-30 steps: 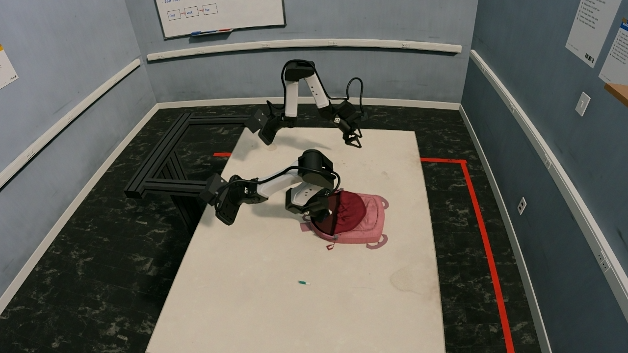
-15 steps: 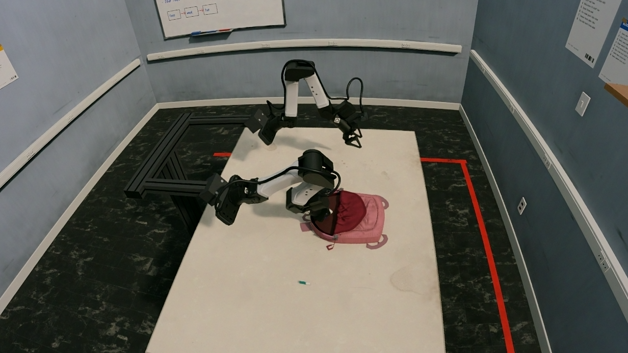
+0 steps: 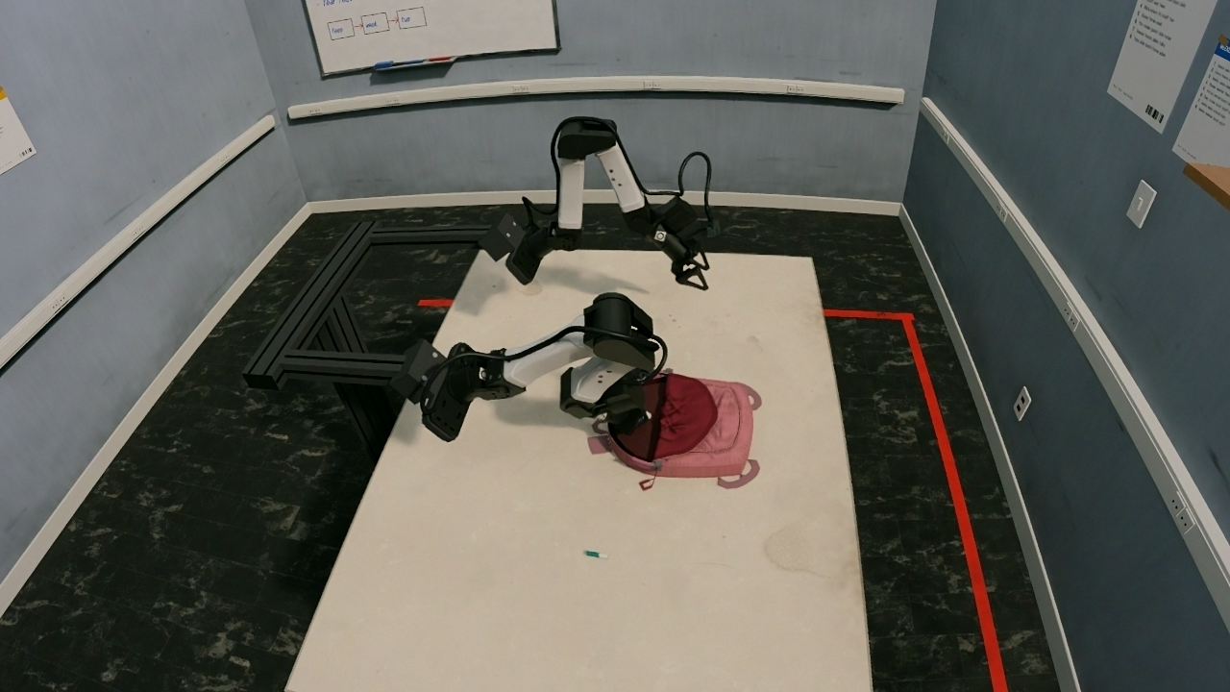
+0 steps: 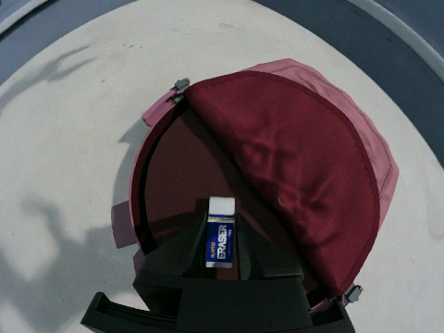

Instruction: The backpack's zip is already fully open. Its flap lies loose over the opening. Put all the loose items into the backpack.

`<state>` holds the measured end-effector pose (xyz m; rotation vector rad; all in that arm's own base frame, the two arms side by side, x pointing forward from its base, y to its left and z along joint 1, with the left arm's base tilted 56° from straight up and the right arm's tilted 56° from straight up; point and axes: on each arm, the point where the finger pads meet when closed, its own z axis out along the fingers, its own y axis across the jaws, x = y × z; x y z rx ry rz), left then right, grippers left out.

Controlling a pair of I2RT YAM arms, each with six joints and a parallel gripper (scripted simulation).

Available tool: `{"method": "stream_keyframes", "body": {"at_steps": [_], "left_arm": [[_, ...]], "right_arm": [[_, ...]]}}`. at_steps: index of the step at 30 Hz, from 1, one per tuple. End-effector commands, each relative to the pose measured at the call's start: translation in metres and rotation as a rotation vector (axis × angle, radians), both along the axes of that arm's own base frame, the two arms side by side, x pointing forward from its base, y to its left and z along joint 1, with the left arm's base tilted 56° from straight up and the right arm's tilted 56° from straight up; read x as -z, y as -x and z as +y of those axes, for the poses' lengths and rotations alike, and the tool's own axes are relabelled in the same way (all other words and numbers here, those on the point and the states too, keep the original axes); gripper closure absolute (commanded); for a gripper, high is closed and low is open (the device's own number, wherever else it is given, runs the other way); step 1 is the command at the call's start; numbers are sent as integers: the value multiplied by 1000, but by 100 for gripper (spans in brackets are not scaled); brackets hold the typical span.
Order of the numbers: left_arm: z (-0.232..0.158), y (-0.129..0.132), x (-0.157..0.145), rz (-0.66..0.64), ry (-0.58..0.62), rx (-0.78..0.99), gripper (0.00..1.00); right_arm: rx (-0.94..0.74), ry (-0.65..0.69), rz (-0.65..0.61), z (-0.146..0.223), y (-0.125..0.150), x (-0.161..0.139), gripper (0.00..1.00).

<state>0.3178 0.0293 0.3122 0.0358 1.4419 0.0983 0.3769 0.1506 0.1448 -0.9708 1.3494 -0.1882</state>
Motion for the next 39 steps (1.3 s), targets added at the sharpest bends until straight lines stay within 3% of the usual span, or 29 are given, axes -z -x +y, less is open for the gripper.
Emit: {"method": "stream_keyframes", "body": {"at_steps": [1, 3, 4, 29, 30, 39], "left_arm": [[1, 4, -8, -27, -4, 0, 10], [1, 4, -8, -27, -4, 0, 10], [1, 4, -8, -27, -4, 0, 10], [1, 4, -8, -27, -4, 0, 10], [1, 4, -8, -27, -4, 0, 10], [1, 4, -8, -27, -4, 0, 10]], "right_arm": [[-8, -2, -10, 2, 2, -3, 70], [-8, -2, -10, 2, 2, -3, 70], [-8, -2, -10, 2, 2, -3, 63], [-7, -10, -14, 5, 27, -23, 63], [-8, -10, -15, 6, 29, -24, 20], [-8, -5, -18, 4, 26, -22, 20]]}}
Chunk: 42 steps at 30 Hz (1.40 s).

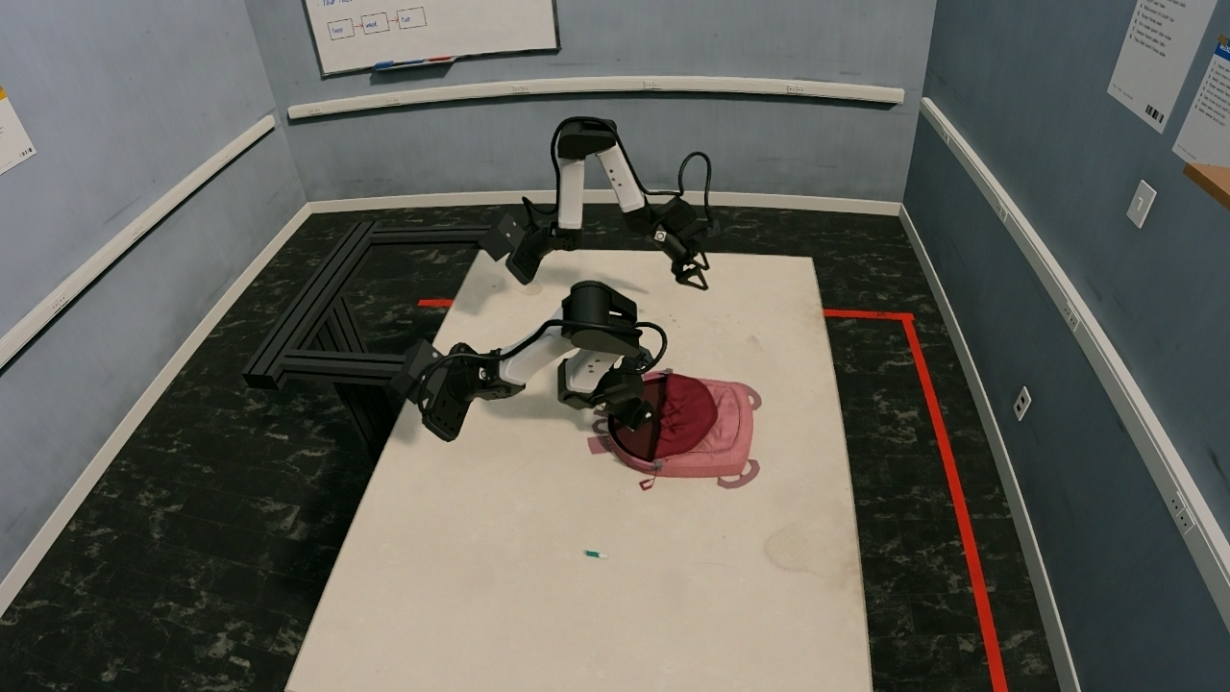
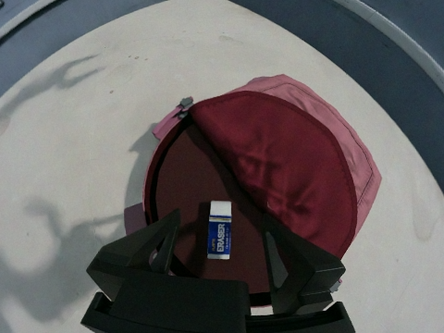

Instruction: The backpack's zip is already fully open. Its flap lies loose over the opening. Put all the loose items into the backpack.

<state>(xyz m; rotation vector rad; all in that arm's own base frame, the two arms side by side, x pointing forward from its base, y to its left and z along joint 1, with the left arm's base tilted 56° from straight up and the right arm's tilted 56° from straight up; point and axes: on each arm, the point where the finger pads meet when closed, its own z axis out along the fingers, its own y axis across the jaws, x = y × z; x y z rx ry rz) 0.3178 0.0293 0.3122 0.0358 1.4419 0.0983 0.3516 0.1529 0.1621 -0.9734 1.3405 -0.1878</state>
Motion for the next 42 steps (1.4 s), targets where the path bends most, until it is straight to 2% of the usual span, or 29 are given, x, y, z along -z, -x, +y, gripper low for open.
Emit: {"method": "stream_keyframes", "body": {"at_steps": [1, 7, 22, 34, 36, 37, 38, 39, 42], "left_arm": [[1, 4, -8, -27, -4, 0, 10], [1, 4, -8, -27, -4, 0, 10], [1, 4, -8, -27, -3, 0, 10], [1, 4, -8, -27, -4, 0, 10], [1, 4, -8, -27, -4, 0, 10], [1, 4, -8, -27, -4, 0, 10], [1, 4, -8, -27, -4, 0, 10], [1, 4, -8, -27, -4, 0, 10], [1, 4, -8, -27, -4, 0, 10]], "right_arm": [[-3, -5, -11, 2, 1, -5, 20], [12, -11, -7, -6, 7, -6, 20], [-3, 1, -7, -28, 53, -7, 20], [-4, -1, -21, -41, 77, -15, 20], [-4, 4, -11, -41, 79, -8, 20], [34, -39, 25, -44, 83, -6, 63], [69, -72, 48, -50, 86, -6, 63], [104, -113, 46, -55, 88, -19, 63], [136, -150, 60, -60, 92, -21, 63]]}}
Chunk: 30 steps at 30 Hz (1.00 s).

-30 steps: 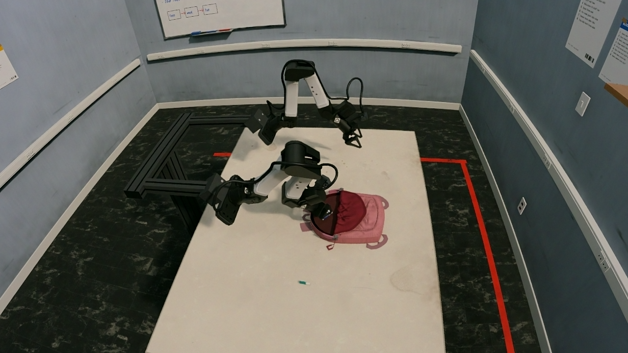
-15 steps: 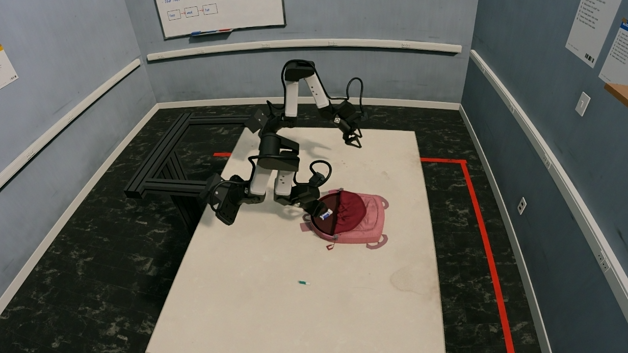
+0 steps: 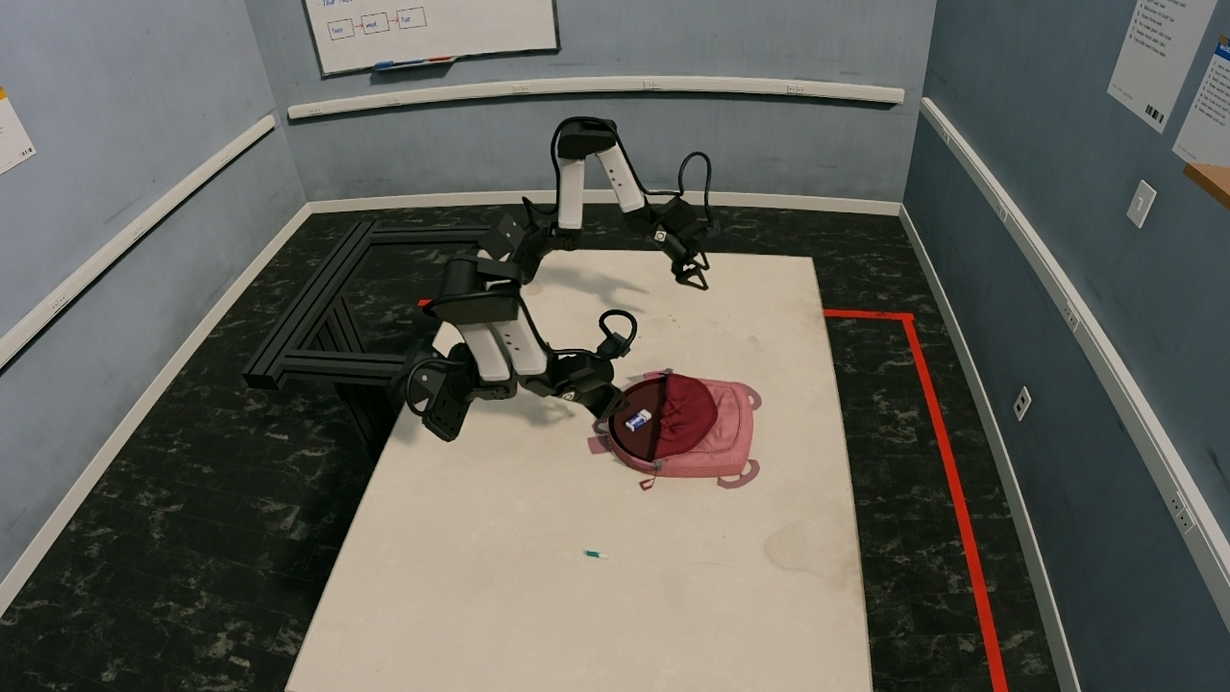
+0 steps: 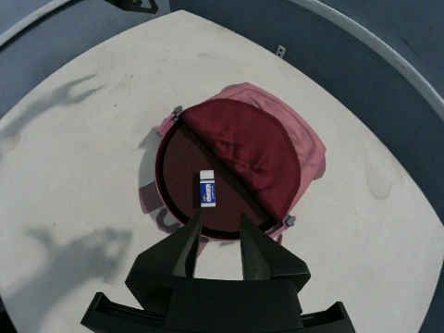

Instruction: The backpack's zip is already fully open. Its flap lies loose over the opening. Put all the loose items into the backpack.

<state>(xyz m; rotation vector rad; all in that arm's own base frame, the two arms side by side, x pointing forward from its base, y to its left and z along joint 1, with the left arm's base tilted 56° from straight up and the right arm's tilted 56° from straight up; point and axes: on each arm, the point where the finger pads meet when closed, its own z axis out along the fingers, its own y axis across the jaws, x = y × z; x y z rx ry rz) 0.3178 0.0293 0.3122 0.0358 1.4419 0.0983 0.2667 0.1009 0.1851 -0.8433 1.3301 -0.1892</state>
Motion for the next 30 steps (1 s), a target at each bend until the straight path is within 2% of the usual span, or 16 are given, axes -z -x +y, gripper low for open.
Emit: {"method": "stream_keyframes", "body": {"at_steps": [1, 6, 14, 16, 17, 20, 23, 30], "left_arm": [[1, 4, -8, -27, -4, 0, 10], [1, 4, -8, -27, -4, 0, 10], [1, 4, -8, -27, -4, 0, 10], [1, 4, -8, -27, -4, 0, 10], [1, 4, -8, -27, -4, 0, 10], [1, 4, -8, -27, -4, 0, 10], [1, 4, -8, -27, -4, 0, 10], [1, 4, -8, -27, -4, 0, 10]], "right_arm": [[100, -95, 127, -13, 11, 2, 63], [267, -271, 231, -42, 28, -1, 63], [436, -495, 302, -83, 55, 0, 63], [436, -495, 302, -83, 55, 0, 63], [501, -541, 380, -87, 52, 0, 63], [587, -624, 452, -100, 61, 0, 63], [651, -657, 519, -103, 64, 4, 63], [651, -658, 519, -102, 65, 6, 63]]}}
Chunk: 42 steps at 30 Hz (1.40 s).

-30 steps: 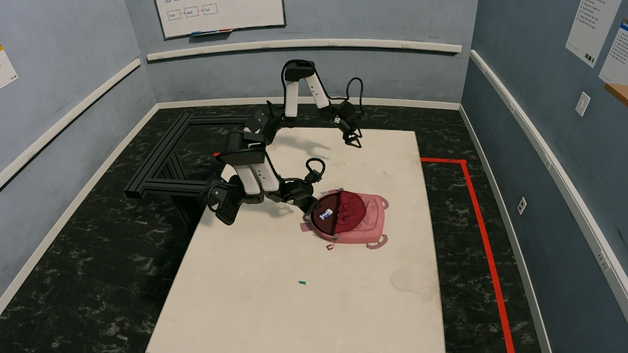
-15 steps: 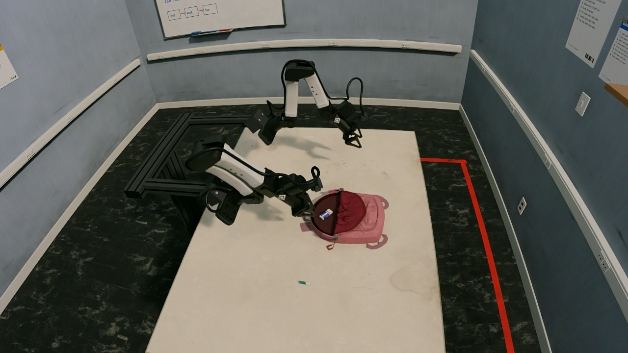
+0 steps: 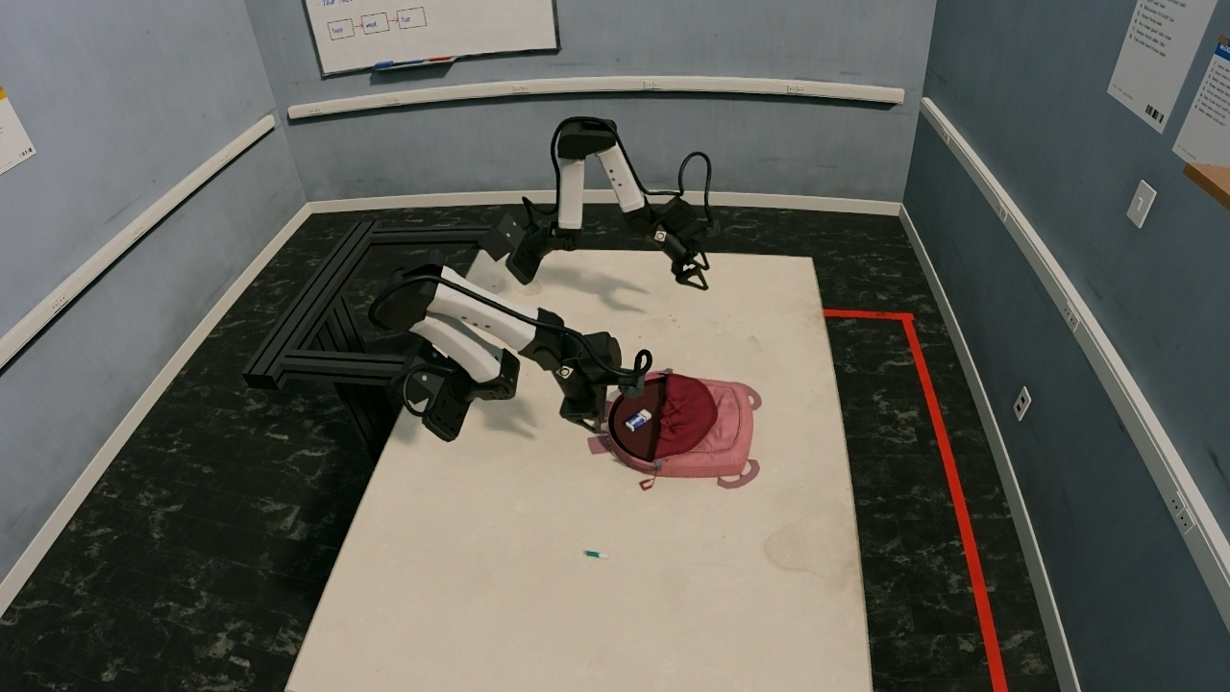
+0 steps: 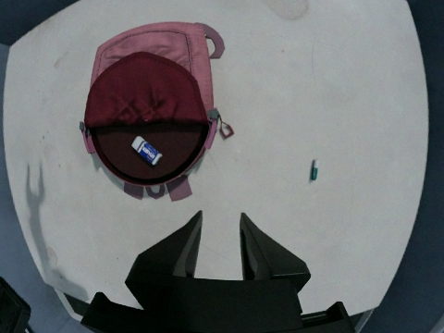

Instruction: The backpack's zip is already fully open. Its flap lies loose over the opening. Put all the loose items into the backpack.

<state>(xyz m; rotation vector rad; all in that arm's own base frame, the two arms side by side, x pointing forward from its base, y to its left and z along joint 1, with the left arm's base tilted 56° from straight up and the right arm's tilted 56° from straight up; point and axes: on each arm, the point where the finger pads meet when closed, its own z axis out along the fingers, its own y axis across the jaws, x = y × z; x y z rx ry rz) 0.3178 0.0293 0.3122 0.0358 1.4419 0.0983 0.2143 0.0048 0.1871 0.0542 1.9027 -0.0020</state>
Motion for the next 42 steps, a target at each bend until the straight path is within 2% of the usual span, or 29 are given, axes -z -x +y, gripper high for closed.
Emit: {"method": "stream_keyframes", "body": {"at_steps": [1, 3, 4, 10, 11, 14, 17, 20, 26, 32, 34, 37, 39, 42], "left_arm": [[1, 4, -8, -27, -4, 0, 10], [1, 4, -8, -27, -4, 0, 10], [1, 4, -8, -27, -3, 0, 10], [1, 4, -8, -27, -3, 0, 10], [1, 4, -8, -27, -3, 0, 10], [1, 4, -8, -27, -3, 0, 10], [1, 4, -8, -27, -3, 0, 10], [1, 4, -8, -27, -3, 0, 10], [1, 4, -8, -27, -4, 0, 10], [1, 4, -8, -27, -4, 0, 10], [1, 4, -8, -27, -4, 0, 10], [1, 4, -8, -27, -4, 0, 10], [1, 4, -8, -27, -4, 0, 10], [1, 4, -8, -27, -4, 0, 10]], "right_arm": [[66, -27, 72, -6, 13, 8, 63], [66, -27, 72, -6, 13, 8, 63], [70, -14, 98, -16, 6, 22, 63], [58, -12, 79, -75, -28, 35, 63], [60, -1, 60, -86, -35, 28, 63], [61, 2, 53, -87, -35, 24, 63], [71, 2, 57, -110, -45, 31, 63], [71, 2, 57, -110, -45, 31, 63], [64, -3, 57, -151, -66, 44, 63], [65, -4, 59, -171, -76, 50, 63], [66, -5, 60, -192, -86, 56, 63], [66, -5, 60, -192, -86, 56, 63], [69, -8, 64, -211, -96, 60, 63], [48, -6, 64, -205, -103, 56, 63]]}}
